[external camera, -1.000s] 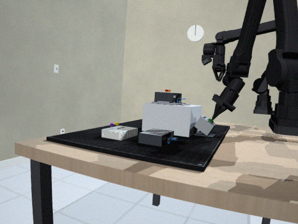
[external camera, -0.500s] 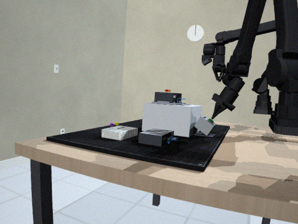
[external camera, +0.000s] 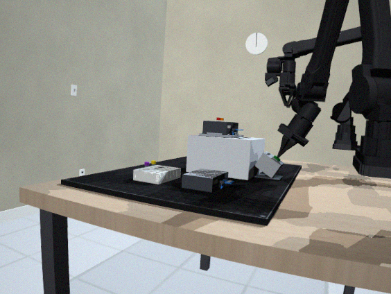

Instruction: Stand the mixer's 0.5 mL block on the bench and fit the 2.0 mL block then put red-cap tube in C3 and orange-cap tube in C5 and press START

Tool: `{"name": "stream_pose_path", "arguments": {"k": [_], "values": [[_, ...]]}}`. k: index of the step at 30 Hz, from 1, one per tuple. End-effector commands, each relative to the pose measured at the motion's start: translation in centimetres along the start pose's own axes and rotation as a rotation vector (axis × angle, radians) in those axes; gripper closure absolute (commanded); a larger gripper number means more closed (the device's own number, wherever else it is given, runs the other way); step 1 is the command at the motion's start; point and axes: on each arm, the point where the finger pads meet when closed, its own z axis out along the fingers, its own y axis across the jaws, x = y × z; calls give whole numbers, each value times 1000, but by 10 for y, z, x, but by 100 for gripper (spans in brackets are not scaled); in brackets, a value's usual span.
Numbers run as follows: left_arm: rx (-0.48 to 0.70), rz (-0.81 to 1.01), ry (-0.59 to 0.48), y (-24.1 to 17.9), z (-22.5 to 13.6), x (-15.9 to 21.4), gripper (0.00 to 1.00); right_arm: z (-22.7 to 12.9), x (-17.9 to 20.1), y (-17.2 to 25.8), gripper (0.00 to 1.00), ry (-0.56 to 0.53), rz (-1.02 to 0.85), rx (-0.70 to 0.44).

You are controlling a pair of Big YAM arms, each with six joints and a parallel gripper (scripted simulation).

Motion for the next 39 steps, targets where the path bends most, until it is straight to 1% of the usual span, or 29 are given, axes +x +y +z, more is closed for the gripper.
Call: {"name": "stream_pose_path", "arguments": {"k": [1,5,10,25,39], "values": [[4,-1,4,2,2,3,100,-23,-19,1,0,-57,-15,1],[-2,-8,-6,5,-3,3,100,-26,-21,1,0,-64,-15,2],[-15,-25,-26,15,-7,-8,100,-28,-22,0,0,-69,-14,2],[-14,-26,-24,15,-4,-10,100,-33,-25,0,0,-80,-14,3],[-16,-28,-27,16,-3,-13,100,-15,-11,2,0,-34,-17,-1]]}}
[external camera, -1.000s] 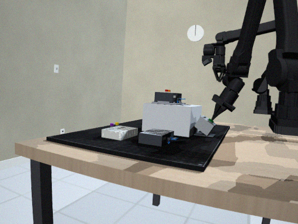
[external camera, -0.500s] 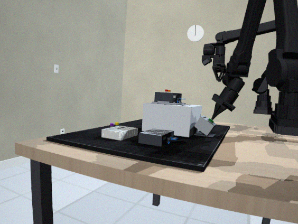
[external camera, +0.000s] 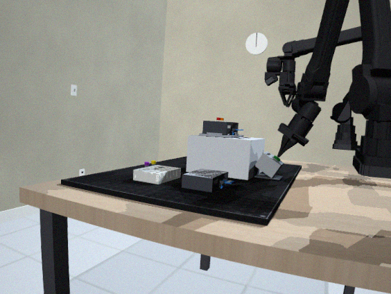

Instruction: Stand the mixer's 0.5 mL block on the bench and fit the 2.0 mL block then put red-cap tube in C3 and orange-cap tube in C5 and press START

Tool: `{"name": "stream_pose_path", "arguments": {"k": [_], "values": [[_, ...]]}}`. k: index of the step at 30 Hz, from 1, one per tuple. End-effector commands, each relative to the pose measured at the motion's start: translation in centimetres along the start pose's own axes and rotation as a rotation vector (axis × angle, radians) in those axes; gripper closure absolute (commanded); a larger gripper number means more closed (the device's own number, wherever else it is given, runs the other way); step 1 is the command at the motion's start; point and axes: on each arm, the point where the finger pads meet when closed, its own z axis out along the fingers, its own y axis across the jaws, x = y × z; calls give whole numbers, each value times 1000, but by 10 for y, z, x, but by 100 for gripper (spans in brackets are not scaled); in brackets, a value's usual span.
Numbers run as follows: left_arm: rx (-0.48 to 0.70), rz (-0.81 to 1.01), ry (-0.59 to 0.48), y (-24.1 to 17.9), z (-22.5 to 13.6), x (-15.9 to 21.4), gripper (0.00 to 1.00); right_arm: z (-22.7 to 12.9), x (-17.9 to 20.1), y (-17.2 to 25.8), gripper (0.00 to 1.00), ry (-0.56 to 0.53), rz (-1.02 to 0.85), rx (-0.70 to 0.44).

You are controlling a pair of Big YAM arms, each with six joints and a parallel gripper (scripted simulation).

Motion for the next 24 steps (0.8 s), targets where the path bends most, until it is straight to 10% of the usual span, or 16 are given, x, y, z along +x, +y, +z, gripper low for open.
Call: {"name": "stream_pose_path", "arguments": {"k": [1,24], "values": [[-16,-26,-27,16,-2,-15,100,-11,-8,2,0,-23,-17,-2],[-16,-26,-27,15,2,-17,100,-20,-15,1,0,-48,-16,0]]}}
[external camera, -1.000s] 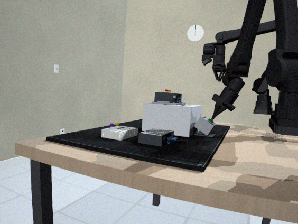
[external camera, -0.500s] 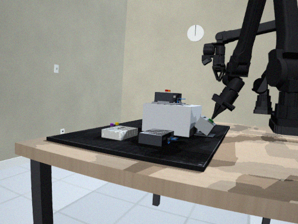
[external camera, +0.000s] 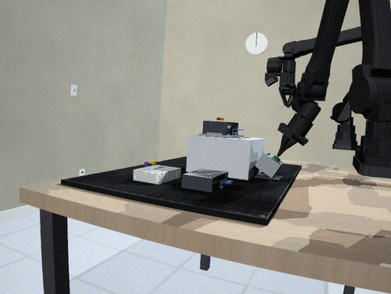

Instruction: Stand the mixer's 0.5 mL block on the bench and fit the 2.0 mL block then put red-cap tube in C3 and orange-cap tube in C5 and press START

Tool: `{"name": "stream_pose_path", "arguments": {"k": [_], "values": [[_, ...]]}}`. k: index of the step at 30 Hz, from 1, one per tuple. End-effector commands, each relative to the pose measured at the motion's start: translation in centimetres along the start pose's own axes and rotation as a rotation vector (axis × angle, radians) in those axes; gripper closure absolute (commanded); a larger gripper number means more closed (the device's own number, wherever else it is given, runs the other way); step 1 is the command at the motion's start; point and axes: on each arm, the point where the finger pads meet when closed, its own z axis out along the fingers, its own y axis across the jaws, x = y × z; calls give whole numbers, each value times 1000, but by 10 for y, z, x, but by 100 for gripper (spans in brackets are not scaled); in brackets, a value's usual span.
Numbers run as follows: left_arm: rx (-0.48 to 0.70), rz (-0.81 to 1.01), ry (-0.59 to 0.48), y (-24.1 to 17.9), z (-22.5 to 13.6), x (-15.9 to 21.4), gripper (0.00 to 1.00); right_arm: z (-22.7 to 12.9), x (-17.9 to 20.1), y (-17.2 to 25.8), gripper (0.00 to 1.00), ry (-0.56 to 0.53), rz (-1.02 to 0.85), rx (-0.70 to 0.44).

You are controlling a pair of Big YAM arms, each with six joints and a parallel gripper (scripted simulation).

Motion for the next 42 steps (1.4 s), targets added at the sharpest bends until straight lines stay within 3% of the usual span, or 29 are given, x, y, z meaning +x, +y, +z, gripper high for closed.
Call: {"name": "stream_pose_path", "arguments": {"k": [1,31,42], "values": [[-13,-23,-22,13,2,-14,100,-22,-17,1,0,-55,-15,1],[-8,-16,-14,10,6,-14,100,-34,-26,-1,0,-87,-13,3],[-7,-10,-12,9,9,-13,100,-20,-16,1,0,-55,-16,0]]}}
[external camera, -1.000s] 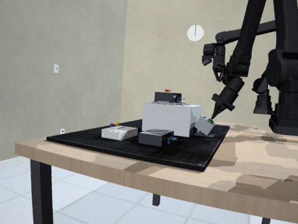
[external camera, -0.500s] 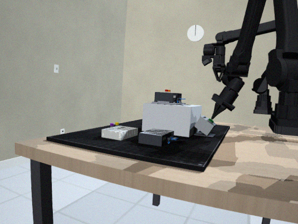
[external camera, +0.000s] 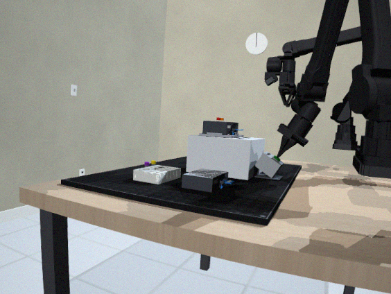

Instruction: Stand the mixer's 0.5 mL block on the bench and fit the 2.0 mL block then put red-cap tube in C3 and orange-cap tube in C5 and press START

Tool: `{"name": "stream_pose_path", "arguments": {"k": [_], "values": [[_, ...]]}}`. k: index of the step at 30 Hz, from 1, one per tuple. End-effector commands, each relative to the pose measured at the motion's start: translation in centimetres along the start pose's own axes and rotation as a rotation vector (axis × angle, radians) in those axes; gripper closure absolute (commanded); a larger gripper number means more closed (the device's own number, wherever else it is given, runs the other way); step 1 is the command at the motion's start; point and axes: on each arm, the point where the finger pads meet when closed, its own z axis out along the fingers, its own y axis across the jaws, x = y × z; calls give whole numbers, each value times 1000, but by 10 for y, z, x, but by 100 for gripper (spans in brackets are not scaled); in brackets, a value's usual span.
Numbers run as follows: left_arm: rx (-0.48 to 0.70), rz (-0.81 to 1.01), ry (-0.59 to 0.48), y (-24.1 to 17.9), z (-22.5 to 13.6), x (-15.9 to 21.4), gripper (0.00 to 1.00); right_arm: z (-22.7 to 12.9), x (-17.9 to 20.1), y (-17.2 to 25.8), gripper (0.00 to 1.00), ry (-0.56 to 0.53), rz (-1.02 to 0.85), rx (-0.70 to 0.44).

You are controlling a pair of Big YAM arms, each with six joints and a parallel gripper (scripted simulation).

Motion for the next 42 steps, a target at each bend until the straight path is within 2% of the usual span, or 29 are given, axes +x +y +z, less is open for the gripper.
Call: {"name": "stream_pose_path", "arguments": {"k": [1,15,42], "values": [[-8,-11,-15,11,6,-14,100,-16,-13,2,0,-45,-16,-1],[-7,-14,-13,11,12,-13,100,-1,0,3,0,-6,-19,-4],[-8,-27,-11,15,19,-14,100,-26,-20,0,0,-72,-14,1]]}}
